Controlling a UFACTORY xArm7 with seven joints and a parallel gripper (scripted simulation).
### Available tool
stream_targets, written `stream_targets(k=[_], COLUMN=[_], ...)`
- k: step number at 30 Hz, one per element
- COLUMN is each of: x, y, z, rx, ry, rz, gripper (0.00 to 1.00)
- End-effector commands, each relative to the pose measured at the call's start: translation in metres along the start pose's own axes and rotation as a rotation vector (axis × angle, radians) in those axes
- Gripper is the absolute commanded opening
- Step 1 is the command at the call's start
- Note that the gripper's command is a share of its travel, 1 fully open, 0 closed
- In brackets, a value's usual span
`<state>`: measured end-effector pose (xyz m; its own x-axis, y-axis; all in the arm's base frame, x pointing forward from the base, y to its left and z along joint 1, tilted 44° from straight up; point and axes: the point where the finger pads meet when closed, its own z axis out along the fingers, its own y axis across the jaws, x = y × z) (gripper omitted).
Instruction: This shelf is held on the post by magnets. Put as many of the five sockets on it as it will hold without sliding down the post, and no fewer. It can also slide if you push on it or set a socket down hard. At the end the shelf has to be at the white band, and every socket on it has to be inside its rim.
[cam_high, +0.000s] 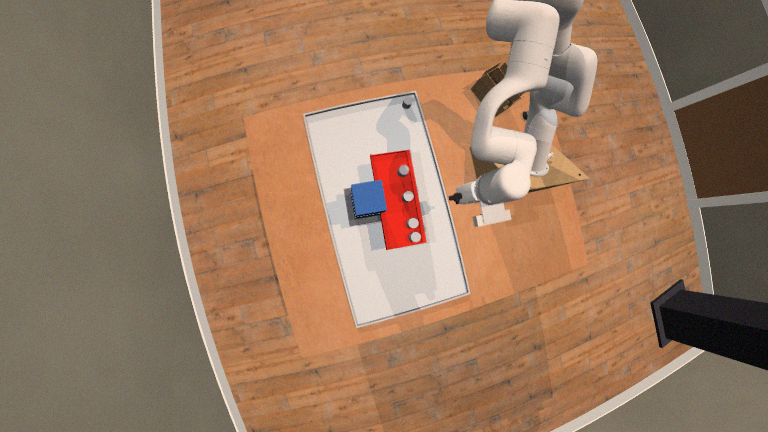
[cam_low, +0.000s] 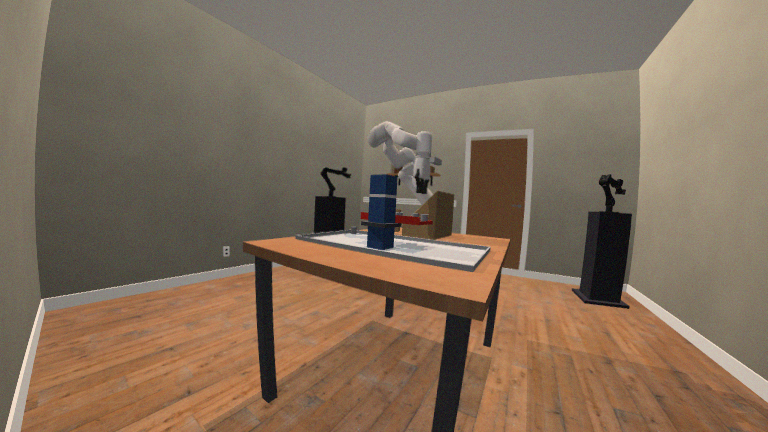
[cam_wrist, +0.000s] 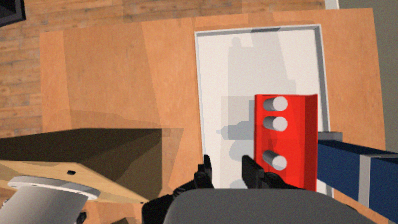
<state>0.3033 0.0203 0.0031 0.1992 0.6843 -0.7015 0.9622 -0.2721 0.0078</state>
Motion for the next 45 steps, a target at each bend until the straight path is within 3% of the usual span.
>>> stream_targets(k=[1,6,9,12,14,16,19,45], x=[0.004,0.004,0.008,0.008,0.007,0.007,0.004,0.005], y=[0.001,0.002,0.044,0.044,0.086,0.086,0.107,0.110], z=[-0.001,-0.001,0.020,0.020,0.048,0.048,0.065,0.066], rx=[-0.003,-0.003,0.001,0.001,0.000,0.000,-0.003,-0.003], ry=[0.002,0.002,0.011,0.011,0.009,0.009,0.003,0.002], rz=[0.001,0.001,0.002,0.002,0.002,0.002,0.000,0.000], gripper=[0.47,0.47,0.47,0.47,0.47,0.47,0.47,0.47])
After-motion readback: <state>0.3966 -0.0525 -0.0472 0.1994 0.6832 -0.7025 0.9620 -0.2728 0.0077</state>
